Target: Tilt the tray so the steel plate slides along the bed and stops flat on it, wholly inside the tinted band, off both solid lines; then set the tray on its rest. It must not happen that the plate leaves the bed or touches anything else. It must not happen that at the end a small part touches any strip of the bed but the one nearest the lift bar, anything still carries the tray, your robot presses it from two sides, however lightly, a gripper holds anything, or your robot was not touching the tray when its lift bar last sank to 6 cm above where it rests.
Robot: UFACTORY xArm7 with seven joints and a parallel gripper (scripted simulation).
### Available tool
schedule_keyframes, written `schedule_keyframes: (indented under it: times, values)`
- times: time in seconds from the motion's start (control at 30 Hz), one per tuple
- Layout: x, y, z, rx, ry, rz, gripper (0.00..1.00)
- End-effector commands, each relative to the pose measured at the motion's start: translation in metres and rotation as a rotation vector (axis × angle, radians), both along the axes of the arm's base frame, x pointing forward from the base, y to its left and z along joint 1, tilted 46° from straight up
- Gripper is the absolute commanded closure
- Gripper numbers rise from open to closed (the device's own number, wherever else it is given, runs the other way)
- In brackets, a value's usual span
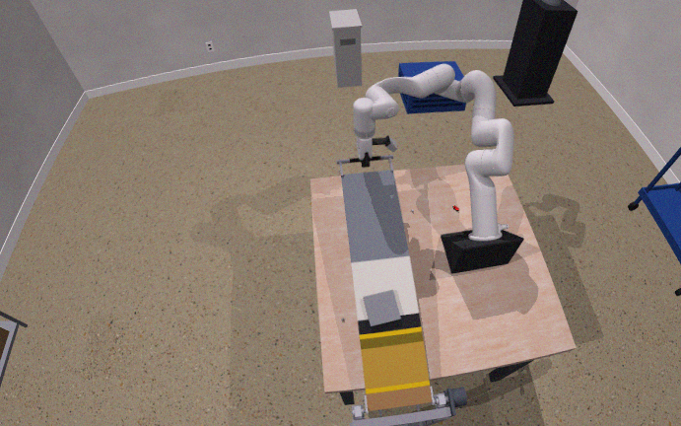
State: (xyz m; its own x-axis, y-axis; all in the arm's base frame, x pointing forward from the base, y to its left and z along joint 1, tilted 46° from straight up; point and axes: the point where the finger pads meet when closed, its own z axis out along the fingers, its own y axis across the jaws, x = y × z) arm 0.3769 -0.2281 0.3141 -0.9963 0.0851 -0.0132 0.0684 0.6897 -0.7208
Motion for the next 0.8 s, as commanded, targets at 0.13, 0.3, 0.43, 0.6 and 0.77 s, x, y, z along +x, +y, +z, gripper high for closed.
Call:
schedule_keyframes:
  times: [0.13,0.3,0.43,0.6,0.77]
  values:
    - [0.002,-0.002,-0.001,-0.001,-0.003,0.004,1.00]
    - [0.002,-0.003,-0.002,-0.001,-0.003,0.004,1.00]
    - [0.005,0.034,0.023,-0.001,-0.003,0.004,1.00]
    - [0.006,0.051,0.033,-0.001,-0.003,0.004,1.00]
    - [0.002,0.002,0.002,-0.001,-0.003,0.004,1.00]
